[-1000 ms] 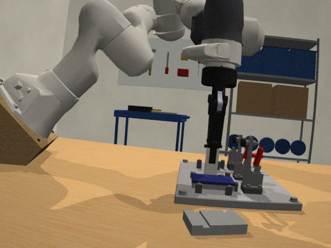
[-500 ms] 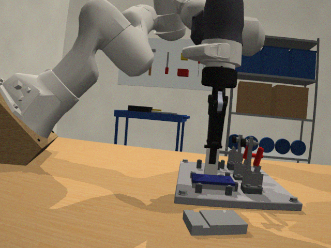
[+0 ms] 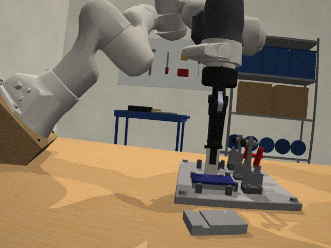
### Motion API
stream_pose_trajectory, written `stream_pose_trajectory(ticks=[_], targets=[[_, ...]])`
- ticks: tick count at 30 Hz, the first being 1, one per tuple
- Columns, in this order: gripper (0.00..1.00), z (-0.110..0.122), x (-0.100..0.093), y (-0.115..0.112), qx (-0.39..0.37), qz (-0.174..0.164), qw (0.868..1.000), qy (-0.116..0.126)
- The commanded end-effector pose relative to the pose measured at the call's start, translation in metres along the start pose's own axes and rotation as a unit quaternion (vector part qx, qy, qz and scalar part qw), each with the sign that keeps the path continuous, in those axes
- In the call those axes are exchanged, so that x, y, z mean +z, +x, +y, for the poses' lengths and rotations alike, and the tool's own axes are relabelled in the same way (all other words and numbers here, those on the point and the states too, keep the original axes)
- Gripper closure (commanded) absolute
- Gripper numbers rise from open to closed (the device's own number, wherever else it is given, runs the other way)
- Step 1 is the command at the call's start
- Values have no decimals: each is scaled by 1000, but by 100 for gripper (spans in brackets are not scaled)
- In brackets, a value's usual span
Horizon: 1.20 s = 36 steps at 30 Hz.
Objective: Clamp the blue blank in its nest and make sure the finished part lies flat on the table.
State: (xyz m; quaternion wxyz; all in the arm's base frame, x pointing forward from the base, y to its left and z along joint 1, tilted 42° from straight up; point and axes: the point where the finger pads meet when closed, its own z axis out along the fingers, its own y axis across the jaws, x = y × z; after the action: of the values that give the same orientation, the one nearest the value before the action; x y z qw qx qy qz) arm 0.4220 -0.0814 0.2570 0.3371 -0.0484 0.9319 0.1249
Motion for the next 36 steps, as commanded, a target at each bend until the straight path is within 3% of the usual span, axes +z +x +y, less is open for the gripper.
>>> stream_pose_trajectory(ticks=[1,36], targets=[[100,-2,-1,-1,-2,-1,1000,2],[100,-10,-1,-1,-2,-1,1000,2]])
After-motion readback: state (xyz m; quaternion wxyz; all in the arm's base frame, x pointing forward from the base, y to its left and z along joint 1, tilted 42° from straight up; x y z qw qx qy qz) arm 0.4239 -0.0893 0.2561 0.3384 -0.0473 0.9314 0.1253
